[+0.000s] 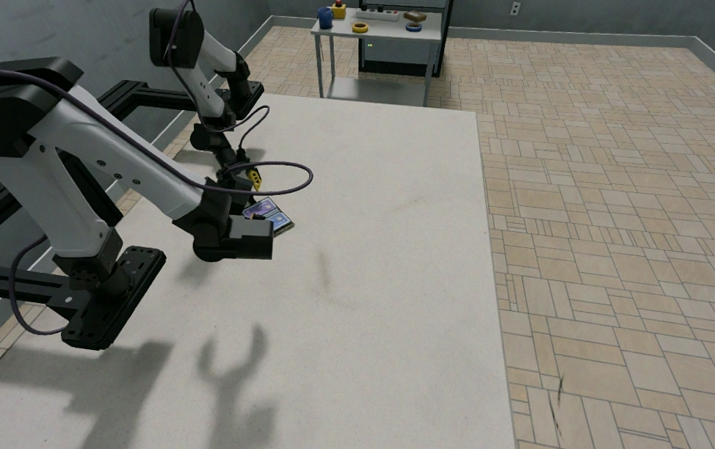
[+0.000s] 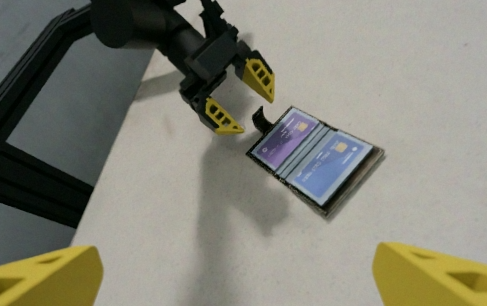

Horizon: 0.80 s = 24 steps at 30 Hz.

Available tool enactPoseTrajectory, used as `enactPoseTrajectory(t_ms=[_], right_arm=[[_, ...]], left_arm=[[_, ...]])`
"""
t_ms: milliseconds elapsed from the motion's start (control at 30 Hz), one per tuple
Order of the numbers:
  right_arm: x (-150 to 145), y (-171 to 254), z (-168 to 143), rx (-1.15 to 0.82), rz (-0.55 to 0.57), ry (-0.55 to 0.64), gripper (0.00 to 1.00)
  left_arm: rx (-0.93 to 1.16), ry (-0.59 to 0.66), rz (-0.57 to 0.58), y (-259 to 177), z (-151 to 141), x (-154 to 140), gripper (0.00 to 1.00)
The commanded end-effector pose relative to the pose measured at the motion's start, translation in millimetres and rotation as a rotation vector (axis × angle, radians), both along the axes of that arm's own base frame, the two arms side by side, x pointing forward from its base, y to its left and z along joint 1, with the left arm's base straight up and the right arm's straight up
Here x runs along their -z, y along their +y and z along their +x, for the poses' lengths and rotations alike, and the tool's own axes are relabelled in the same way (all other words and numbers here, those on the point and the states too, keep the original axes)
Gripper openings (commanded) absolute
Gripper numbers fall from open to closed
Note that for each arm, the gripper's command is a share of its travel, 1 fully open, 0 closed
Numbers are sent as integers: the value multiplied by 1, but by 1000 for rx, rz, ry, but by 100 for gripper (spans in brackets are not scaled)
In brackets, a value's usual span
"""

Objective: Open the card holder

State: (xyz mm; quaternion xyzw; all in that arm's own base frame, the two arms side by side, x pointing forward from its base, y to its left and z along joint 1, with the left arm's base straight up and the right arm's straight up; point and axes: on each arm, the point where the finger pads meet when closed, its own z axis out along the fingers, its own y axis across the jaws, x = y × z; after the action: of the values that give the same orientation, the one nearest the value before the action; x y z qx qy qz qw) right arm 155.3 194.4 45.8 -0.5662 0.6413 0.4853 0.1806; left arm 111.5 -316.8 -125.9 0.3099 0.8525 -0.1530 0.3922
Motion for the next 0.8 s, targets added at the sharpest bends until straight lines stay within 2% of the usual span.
enactPoseTrajectory(t_ms=[0, 200, 267, 433, 600, 767], right_arm=[[-5, 4, 3, -4, -78, -15, 100], [-9, 8, -9, 2, -354, -6, 100], [-9, 8, -9, 2, -354, -6, 100], [-35, 20, -18, 90, -560, -125, 100], [-80, 34, -32, 210, -588, -269, 100], [-126, 41, -50, 325, -514, -359, 100]], left_arm=[[18, 51, 59, -13, 4, -3, 61], [29, 162, 225, -20, 16, -8, 61], [29, 162, 225, -20, 16, -8, 61], [22, 245, 287, -29, 31, -32, 61], [13, 299, 307, -34, 44, -59, 61], [4, 325, 299, -39, 55, -82, 61]])
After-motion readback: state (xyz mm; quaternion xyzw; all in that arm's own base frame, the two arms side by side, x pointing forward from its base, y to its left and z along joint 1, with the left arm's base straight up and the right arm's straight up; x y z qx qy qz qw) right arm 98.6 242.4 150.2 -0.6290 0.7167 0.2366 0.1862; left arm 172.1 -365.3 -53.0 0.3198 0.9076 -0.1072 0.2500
